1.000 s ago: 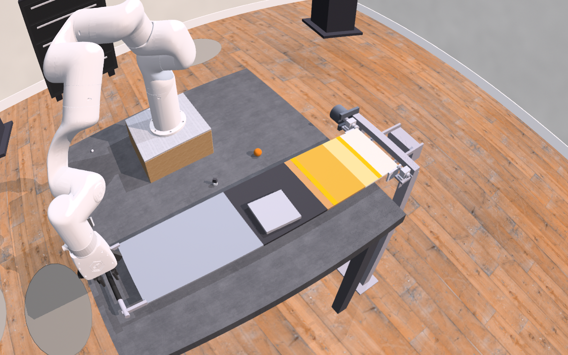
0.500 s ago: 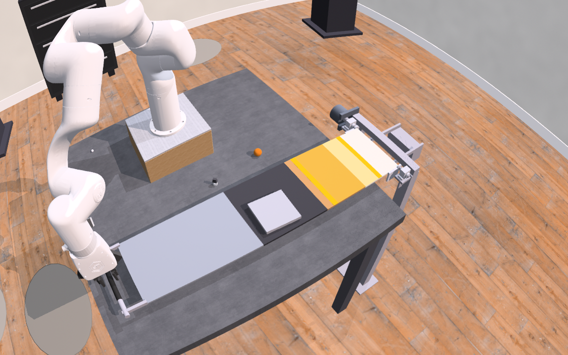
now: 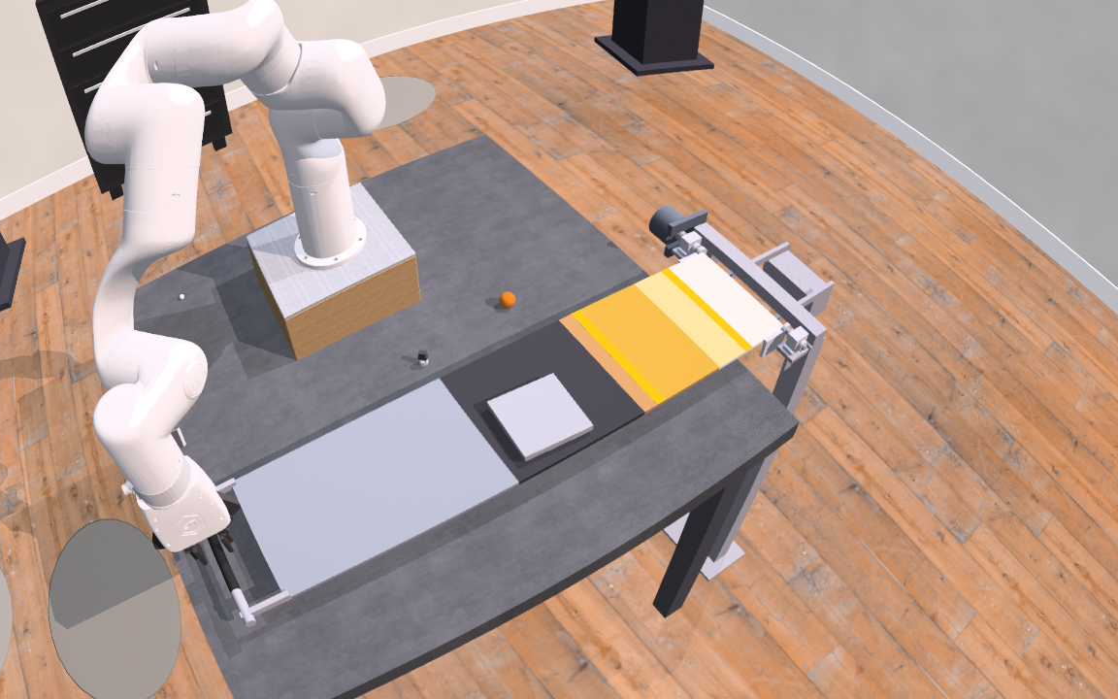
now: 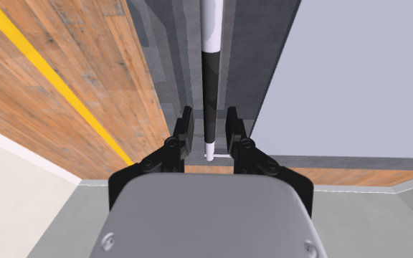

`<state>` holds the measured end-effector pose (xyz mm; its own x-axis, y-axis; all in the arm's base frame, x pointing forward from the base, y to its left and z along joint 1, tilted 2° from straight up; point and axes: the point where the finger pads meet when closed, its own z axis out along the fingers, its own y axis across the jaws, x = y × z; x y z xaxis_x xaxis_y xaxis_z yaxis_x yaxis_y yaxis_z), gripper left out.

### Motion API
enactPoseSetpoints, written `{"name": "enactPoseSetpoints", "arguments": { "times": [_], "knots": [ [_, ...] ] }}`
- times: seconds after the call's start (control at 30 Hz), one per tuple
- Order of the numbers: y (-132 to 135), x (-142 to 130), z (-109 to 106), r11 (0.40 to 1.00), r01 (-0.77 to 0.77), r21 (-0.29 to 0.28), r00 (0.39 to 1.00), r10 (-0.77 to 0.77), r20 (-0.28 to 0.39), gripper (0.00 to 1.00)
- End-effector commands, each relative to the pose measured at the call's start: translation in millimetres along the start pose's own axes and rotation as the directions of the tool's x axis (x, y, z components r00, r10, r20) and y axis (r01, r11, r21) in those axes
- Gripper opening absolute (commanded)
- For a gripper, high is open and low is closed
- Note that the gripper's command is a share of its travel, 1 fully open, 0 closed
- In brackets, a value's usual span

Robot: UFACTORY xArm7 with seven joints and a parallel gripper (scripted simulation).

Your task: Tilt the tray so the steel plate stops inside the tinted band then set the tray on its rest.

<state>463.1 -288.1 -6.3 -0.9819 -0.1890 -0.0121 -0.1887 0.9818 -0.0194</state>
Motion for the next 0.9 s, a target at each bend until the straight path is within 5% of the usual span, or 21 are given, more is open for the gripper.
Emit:
{"name": "enactPoseSetpoints", "arguments": {
  "times": [0.0, 0.87],
  "knots": [
    [-1.2, -1.3, -0.2, 1.000, 0.000, 0.003, 1.000, 0.000, 0.003, 0.40],
    [-1.3, -1.4, 35.2, 1.000, 0.000, 0.003, 1.000, 0.000, 0.003, 0.40]
  ]
}}
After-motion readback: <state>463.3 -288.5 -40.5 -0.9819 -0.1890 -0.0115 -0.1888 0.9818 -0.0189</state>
